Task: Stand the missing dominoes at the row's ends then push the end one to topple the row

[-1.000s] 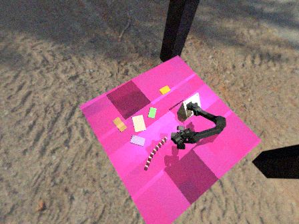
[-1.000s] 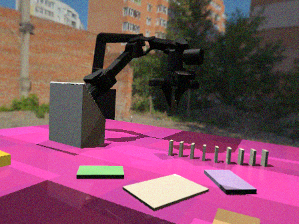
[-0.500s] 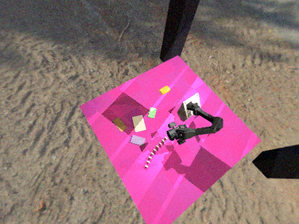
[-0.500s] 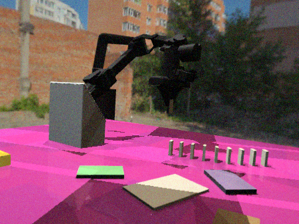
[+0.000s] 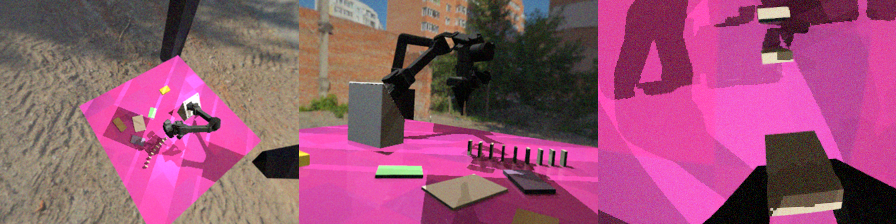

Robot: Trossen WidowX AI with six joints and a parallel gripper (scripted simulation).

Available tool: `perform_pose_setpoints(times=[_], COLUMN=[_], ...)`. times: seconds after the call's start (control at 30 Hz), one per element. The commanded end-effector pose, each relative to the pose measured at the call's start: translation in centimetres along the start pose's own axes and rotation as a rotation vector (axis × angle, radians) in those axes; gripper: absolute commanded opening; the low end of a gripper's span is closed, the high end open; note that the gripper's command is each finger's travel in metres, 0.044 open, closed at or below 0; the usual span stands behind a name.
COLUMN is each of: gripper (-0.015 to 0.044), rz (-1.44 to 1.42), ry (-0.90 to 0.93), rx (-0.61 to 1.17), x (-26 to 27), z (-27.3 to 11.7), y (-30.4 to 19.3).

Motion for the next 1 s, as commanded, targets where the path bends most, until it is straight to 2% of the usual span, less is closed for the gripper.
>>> perform_pose_setpoints(times=[0.0, 0.73, 0.97], gripper=[0.0107, 0.0107, 0.0107], rz=[-0.006, -0.006, -0.006], ry=[-0.002, 0.005, 0.008], rx=[0.011, 0.01, 0.01], x=[-0.5, -0.3, -0.2], z=[1.4, 12.5, 13.2], y=[0.0, -0.3, -0.4])
Point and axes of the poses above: the point midway between the two fingers, 35 mm back from their tips, its own z axis out along the fingers, its own x axis across the jaws, y = z × x, the point moved 6 cm from there along -z, back along the fingers, and after that the axes turned 1 degree about z, right-handed, at the moved point
